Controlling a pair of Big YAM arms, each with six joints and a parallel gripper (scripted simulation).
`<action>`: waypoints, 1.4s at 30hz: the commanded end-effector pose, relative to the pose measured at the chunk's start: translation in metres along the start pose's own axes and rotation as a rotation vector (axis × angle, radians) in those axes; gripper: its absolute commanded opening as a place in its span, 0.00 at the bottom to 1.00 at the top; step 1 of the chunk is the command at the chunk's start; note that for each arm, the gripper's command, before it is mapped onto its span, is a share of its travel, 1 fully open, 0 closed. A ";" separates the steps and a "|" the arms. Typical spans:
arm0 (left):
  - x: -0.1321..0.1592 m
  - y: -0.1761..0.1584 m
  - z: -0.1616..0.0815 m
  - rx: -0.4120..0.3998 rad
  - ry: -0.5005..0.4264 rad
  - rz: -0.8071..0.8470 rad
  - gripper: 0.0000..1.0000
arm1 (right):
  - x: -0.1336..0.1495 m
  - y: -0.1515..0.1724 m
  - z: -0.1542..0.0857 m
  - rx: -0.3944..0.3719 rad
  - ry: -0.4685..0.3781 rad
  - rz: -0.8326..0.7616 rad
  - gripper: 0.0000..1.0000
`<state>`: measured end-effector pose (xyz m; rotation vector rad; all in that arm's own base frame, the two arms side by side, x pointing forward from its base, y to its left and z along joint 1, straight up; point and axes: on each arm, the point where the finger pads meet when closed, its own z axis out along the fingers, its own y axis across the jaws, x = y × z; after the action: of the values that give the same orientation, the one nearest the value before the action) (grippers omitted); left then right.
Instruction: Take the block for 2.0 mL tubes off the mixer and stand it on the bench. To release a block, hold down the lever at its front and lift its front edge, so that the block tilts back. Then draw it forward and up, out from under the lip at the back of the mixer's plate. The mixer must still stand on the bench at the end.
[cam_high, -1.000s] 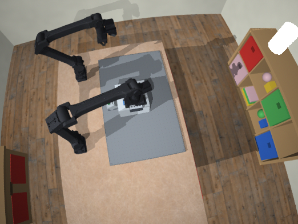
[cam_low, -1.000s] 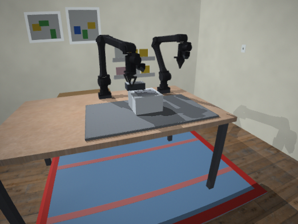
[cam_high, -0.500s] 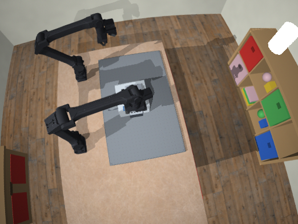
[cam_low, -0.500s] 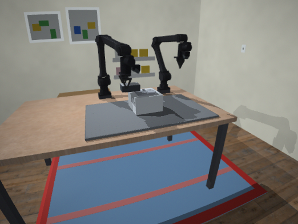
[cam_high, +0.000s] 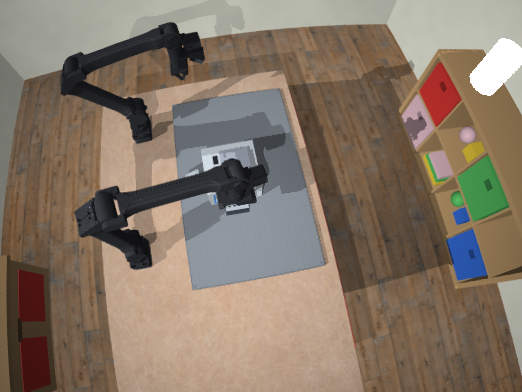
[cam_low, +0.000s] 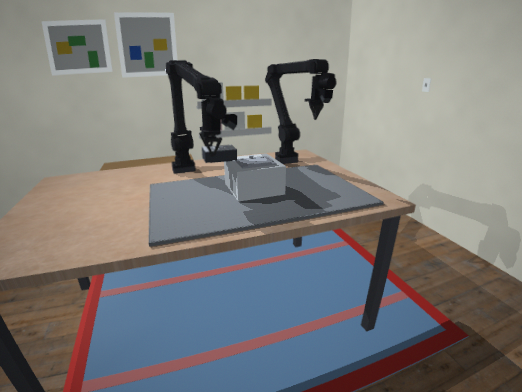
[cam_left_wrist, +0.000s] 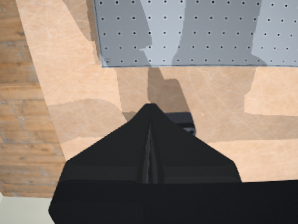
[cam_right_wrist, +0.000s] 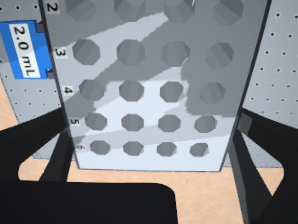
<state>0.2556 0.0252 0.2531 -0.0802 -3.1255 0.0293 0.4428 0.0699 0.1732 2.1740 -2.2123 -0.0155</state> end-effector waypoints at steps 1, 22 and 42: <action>-0.015 0.003 -0.026 -0.014 -0.070 -0.001 0.00 | 0.011 -0.009 -0.043 0.115 -0.031 -0.010 0.00; -0.001 0.001 0.001 -0.002 -0.004 -0.001 0.00 | 0.039 -0.004 -0.041 0.110 -0.028 -0.018 0.00; -0.007 0.002 -0.009 -0.006 -0.031 0.000 0.00 | 0.036 -0.020 -0.039 0.111 -0.022 -0.008 0.00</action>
<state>0.2543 0.0251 0.2511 -0.0800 -3.1203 0.0304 0.4385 0.0302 0.1809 2.1842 -2.2341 -0.0004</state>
